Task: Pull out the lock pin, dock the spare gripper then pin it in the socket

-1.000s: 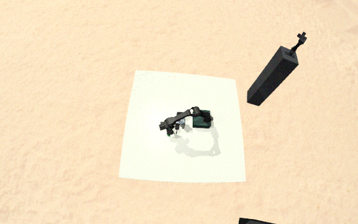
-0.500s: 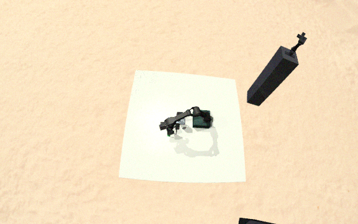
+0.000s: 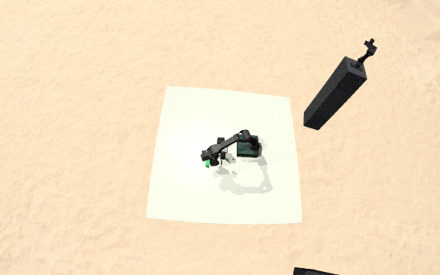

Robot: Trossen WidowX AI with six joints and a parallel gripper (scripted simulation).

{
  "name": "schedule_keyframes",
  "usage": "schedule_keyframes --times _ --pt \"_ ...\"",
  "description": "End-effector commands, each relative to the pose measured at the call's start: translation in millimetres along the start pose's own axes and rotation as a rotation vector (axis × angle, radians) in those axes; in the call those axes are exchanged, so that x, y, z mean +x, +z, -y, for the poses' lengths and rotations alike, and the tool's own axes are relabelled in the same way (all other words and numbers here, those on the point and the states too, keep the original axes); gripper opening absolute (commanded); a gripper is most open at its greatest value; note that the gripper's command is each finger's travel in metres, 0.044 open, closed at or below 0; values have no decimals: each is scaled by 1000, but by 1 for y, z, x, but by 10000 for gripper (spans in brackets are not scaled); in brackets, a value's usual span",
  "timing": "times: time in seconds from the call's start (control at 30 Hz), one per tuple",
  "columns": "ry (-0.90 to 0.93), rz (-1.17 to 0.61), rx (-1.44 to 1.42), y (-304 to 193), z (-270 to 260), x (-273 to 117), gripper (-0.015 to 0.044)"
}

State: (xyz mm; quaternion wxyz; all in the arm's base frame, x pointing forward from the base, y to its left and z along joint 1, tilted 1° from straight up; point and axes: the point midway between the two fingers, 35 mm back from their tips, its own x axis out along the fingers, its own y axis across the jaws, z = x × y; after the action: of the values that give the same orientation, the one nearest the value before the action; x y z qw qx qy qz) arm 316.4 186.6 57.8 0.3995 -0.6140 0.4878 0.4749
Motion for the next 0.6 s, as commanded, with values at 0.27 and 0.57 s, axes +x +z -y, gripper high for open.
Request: schedule_keyframes --times 0.27,0.57 --pt "-4 6 -18 0 -37 -9 0" --pt "-3 8 -31 -1 -55 -10 0"
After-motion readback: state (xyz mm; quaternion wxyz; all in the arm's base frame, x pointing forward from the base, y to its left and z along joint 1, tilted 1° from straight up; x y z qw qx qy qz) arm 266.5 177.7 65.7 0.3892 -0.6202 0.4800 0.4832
